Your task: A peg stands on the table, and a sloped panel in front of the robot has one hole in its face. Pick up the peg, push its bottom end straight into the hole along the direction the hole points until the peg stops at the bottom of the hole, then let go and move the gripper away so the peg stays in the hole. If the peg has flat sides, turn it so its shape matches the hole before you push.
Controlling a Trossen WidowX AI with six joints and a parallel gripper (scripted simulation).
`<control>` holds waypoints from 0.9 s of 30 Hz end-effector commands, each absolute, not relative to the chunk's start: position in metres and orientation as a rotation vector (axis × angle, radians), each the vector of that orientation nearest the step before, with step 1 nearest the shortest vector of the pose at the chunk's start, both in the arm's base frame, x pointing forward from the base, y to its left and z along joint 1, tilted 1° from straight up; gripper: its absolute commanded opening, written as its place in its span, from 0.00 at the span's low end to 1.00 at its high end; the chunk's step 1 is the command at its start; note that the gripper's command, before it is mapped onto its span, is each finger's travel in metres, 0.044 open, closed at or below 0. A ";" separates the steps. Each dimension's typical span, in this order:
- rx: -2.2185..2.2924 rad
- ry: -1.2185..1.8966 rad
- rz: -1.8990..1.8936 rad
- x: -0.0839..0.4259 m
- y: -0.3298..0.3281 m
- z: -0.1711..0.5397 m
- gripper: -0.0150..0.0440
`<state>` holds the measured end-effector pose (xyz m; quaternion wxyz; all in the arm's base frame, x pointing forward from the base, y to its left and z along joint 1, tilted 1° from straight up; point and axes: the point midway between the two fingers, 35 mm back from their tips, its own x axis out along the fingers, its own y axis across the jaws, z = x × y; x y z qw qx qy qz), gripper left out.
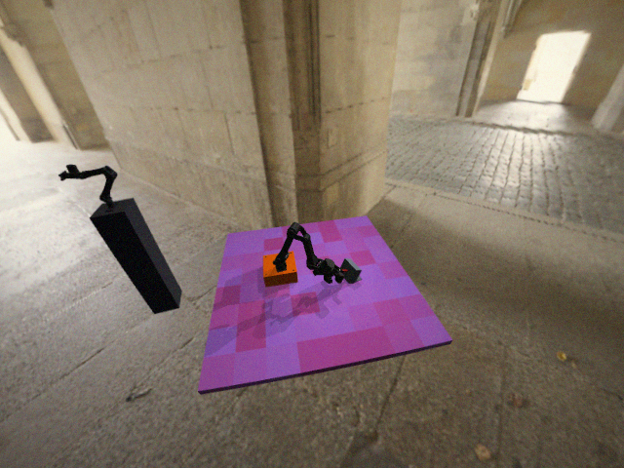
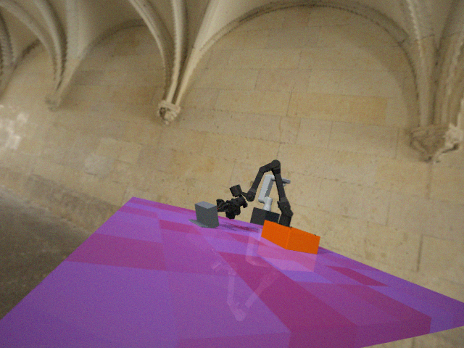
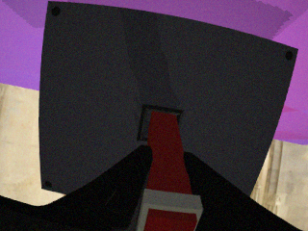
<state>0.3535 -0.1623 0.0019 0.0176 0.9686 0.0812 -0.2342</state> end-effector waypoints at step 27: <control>3.010 0.244 -0.722 0.365 -0.162 -0.003 0.25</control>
